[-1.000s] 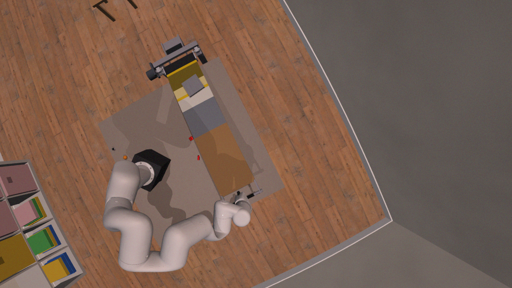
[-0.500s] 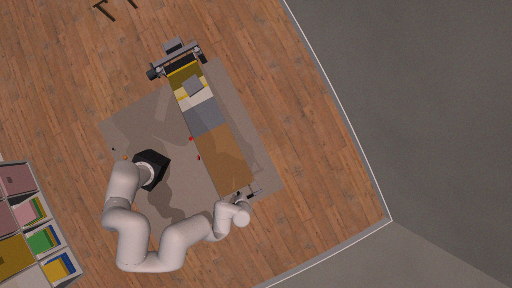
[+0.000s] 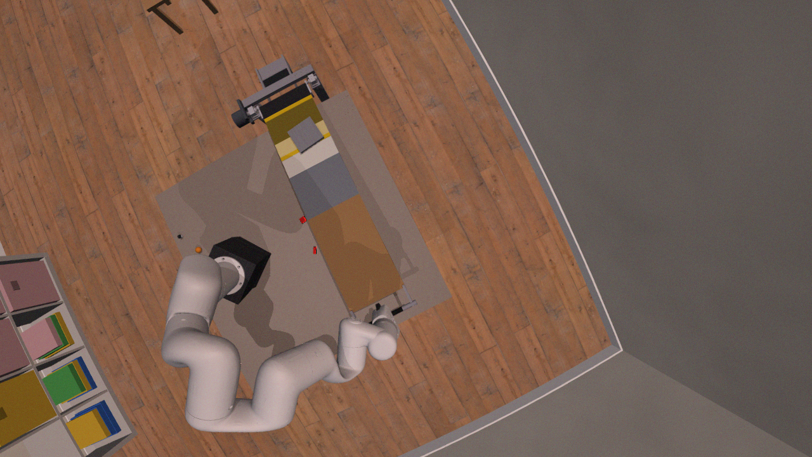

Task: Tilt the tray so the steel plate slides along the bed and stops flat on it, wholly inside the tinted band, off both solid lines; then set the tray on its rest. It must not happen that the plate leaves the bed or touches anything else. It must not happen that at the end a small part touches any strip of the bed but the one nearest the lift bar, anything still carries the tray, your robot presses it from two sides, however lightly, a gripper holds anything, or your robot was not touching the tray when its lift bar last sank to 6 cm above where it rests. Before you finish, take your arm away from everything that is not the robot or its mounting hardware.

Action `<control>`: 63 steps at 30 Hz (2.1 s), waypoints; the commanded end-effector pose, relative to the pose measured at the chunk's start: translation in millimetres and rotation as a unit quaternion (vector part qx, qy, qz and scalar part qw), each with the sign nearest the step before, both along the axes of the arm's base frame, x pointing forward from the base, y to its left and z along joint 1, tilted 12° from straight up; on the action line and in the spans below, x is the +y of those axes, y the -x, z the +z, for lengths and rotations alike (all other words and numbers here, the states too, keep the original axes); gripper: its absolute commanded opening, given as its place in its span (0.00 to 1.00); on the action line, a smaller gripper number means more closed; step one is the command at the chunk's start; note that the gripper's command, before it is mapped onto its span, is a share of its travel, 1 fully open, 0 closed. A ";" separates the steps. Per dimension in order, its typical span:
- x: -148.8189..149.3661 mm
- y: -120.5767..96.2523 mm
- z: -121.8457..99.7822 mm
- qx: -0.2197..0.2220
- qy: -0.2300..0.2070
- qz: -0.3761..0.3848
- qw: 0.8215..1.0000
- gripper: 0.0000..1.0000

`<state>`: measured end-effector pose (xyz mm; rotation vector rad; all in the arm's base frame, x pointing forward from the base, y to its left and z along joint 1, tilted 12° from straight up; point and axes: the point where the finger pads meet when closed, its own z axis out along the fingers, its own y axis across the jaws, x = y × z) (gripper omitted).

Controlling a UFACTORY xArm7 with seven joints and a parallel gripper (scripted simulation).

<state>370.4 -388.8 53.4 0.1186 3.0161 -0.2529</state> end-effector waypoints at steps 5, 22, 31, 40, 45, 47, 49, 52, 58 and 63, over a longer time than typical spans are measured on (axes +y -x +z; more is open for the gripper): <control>-3.6 -1.8 -5.0 0.000 0.001 0.000 1.000 0.00; 23.3 4.7 64.6 0.000 0.001 0.000 1.000 0.00; -2.4 -1.4 -1.5 0.000 0.001 0.000 1.000 0.00; -4.3 -2.0 -7.1 0.000 0.001 0.000 1.000 0.00; -4.5 -2.0 -7.7 0.000 0.001 0.000 1.000 0.00; -4.6 -2.0 -8.0 0.000 0.001 0.000 1.000 0.00; -4.6 -2.0 -8.0 0.000 0.001 0.000 1.000 0.00; 10.0 1.8 32.2 0.000 0.001 0.000 1.000 0.00; 10.0 1.8 32.2 0.000 0.001 0.000 1.000 0.00; -3.0 -1.6 -3.5 0.000 0.001 0.000 1.000 0.00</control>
